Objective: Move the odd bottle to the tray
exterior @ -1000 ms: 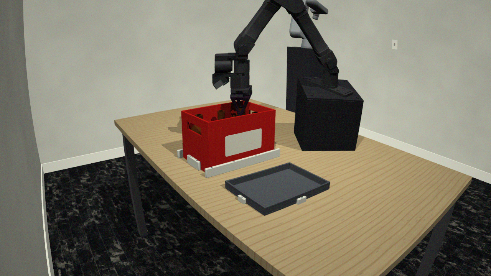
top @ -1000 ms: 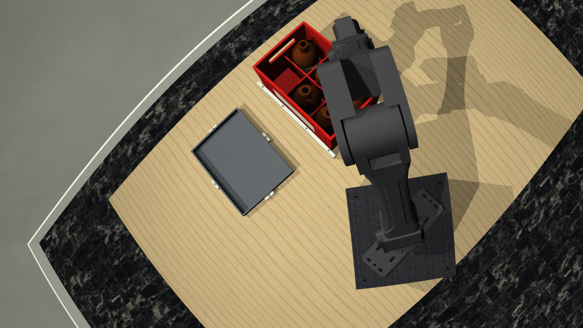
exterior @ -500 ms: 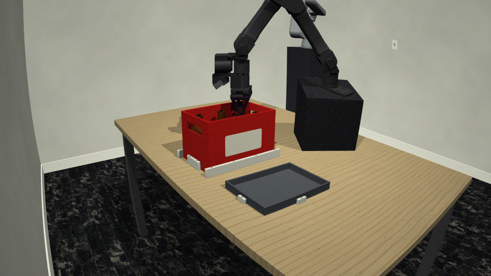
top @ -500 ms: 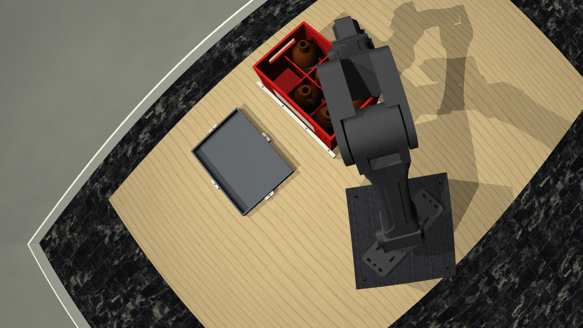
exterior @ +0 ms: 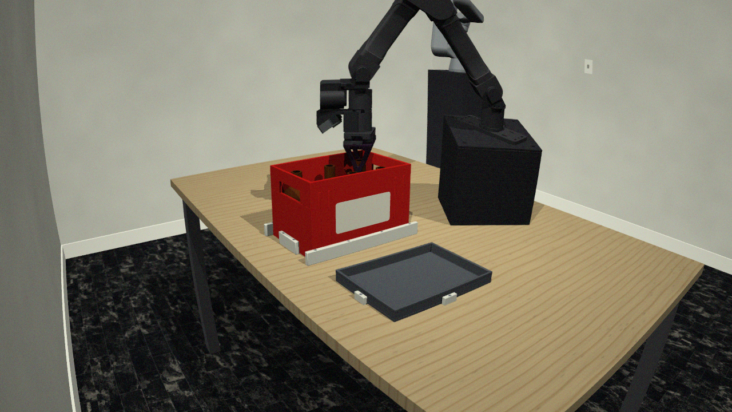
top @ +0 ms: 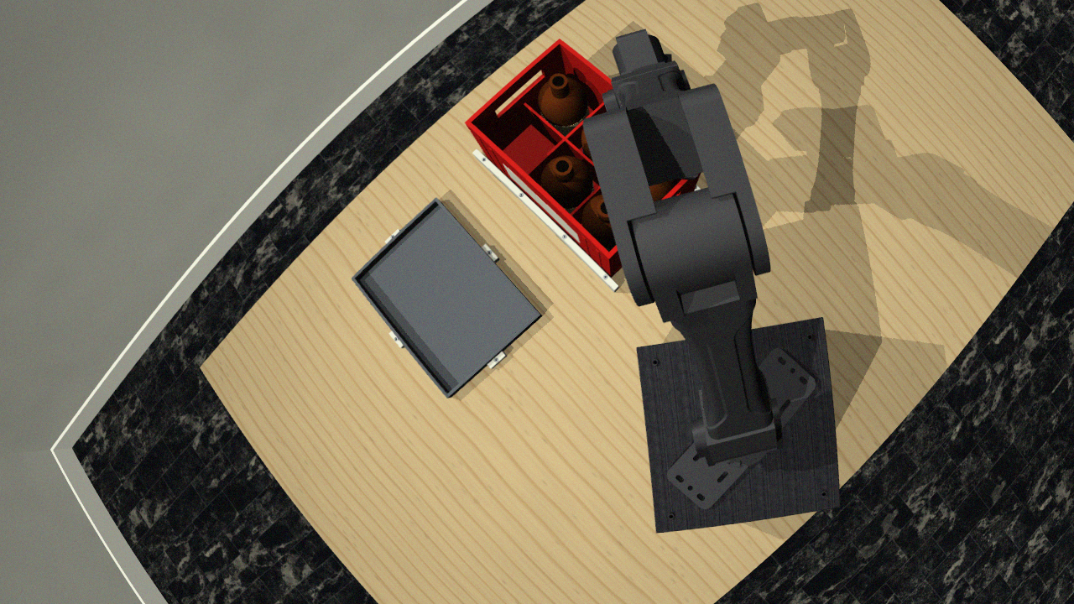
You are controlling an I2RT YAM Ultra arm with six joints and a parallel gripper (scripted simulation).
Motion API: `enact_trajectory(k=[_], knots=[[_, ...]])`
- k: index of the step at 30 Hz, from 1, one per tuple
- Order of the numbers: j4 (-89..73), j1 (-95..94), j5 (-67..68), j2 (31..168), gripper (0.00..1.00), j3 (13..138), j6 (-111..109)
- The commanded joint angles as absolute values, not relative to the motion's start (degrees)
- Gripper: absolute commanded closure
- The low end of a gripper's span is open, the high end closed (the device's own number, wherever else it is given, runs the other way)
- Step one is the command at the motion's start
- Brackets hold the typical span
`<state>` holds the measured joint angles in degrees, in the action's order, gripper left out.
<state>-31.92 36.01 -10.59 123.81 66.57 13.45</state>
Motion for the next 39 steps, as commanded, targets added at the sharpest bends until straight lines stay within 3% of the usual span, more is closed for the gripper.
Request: enact_trajectory(k=[1,9,10,39], knots=[[-32.4,35.7,-10.6,122.0,0.39,66.3,13.8],[-32.4,35.7,-10.6,122.0,0.39,66.3,13.8],[-32.4,35.7,-10.6,122.0,1.00,66.3,13.8],[-32.3,35.7,-10.6,122.0,1.00,66.3,13.7]])
